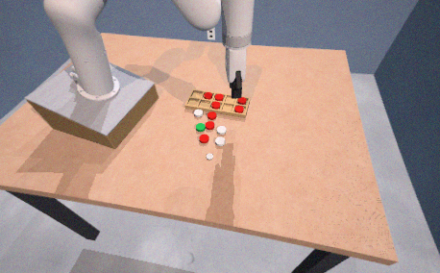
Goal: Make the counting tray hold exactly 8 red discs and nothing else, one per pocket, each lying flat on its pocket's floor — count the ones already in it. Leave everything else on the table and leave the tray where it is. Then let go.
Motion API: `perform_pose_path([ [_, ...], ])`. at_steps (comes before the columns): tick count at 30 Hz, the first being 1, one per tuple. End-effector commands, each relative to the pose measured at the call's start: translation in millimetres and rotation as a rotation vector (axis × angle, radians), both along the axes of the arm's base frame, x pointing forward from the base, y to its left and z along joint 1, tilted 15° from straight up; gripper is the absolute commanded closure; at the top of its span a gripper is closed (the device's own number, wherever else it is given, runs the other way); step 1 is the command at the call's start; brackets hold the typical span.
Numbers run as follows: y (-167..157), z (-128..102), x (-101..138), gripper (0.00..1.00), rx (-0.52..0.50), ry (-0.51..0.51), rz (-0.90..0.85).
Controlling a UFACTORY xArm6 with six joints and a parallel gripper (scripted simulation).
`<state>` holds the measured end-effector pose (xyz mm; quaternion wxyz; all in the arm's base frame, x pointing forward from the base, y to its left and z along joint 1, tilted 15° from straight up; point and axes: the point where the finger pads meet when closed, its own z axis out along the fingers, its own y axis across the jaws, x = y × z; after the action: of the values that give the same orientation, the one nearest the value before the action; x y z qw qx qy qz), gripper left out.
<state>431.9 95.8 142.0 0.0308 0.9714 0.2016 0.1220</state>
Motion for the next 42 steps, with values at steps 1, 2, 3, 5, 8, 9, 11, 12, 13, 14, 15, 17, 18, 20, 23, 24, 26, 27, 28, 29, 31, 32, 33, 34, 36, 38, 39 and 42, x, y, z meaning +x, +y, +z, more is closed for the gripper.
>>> perform_pose_path([
  [1,-45,-8,-16,0.53,0.086,0.001,-0.331],
  [2,-63,-12,-24,0.53,0.122,-0.001,-0.471],
  [3,-80,-16,-33,0.53,0.157,-0.003,-0.607],
  [5,-107,-22,-49,0.53,0.216,-0.009,-0.839],
  [8,-126,-28,-63,0.53,0.262,-0.015,-1.02],
  [9,-128,-28,-64,0.53,0.265,-0.016,-1.035],
  [11,-128,-29,-64,0.53,0.266,-0.016,-1.037],
  [12,-128,-29,-64,0.53,0.266,-0.016,-1.037],
  [13,-128,-29,-64,0.53,0.266,-0.016,-1.037],
  [14,-128,-29,-64,0.53,0.266,-0.016,-1.037],
  [15,-128,-31,-63,0.53,0.266,-0.016,-1.037],
  [17,-128,-39,-61,0.53,0.266,-0.016,-1.037],
  [18,-128,-44,-59,0.53,0.266,-0.016,-1.037],
  [20,-128,-60,-55,0.53,0.266,-0.016,-1.038],
  [23,-128,-87,-48,0.53,0.266,-0.016,-1.038],
  [24,-128,-95,-46,0.53,0.267,-0.016,-1.038],
  [26,-128,-109,-42,0.53,0.266,-0.016,-1.038],
  [27,-128,-115,-41,0.53,0.266,-0.016,-1.038],
  [28,-128,-119,-40,0.53,0.265,-0.016,-1.038],
  [29,-128,-122,-40,0.53,0.265,-0.016,-1.038],
  [31,-128,-122,-40,0.53,0.265,-0.016,-1.038],
  [32,-128,-124,-39,0.53,0.265,-0.017,-1.038],
  [33,-128,-125,-39,0.53,0.265,-0.017,-1.038],
  [34,-128,-125,-39,0.53,0.265,-0.017,-1.038],
  [36,-128,-125,-39,0.53,0.265,-0.017,-1.038],
  [38,-128,-125,-39,0.53,0.265,-0.017,-1.038],
  [39,-128,-125,-39,0.53,0.265,-0.017,-1.038],
  [42,-128,-125,-39,0.53,0.265,-0.017,-1.038],
])
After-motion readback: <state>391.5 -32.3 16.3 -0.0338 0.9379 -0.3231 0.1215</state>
